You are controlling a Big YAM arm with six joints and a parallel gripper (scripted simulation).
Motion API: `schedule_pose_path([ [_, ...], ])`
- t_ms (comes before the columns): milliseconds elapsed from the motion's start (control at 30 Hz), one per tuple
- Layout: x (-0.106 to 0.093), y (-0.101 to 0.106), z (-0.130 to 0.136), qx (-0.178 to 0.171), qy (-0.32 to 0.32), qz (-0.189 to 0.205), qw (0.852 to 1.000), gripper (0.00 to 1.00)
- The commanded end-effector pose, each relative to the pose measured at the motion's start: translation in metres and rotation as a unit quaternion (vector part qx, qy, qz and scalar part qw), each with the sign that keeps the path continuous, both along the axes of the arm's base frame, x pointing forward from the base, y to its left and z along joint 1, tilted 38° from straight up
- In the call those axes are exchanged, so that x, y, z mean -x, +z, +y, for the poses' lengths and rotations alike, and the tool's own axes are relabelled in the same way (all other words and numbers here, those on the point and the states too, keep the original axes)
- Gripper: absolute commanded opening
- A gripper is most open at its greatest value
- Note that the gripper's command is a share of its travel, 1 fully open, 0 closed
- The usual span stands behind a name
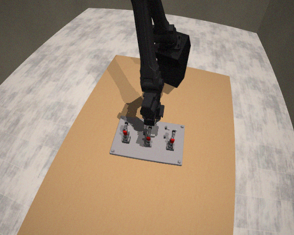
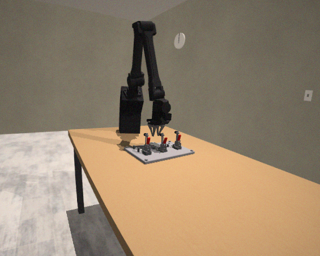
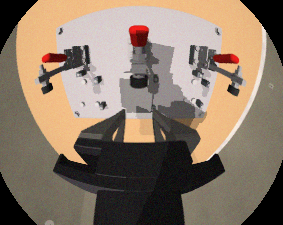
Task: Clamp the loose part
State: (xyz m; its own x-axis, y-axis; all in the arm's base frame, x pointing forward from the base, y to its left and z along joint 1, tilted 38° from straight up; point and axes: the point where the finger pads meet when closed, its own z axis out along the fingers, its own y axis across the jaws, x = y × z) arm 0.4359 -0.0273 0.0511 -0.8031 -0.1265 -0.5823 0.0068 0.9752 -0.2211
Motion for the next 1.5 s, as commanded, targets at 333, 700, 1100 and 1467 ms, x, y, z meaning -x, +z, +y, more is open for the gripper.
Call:
schedule_pose_path([
  [333,0.0054,0.0036,0.0026,-0.002,-0.001,0.0,1.0,0.0],
  [700,0.0054,0.0036,0.0026,-0.002,-0.001,0.0,1.0,0.0],
  [1100,0.0054,0.0036,0.0026,-0.002,-0.001,0.0,1.0,0.0],
  [1467,0.0066,-0.0061,0.0014,-0.001,-0.001,0.011,1.0,0.0],
])
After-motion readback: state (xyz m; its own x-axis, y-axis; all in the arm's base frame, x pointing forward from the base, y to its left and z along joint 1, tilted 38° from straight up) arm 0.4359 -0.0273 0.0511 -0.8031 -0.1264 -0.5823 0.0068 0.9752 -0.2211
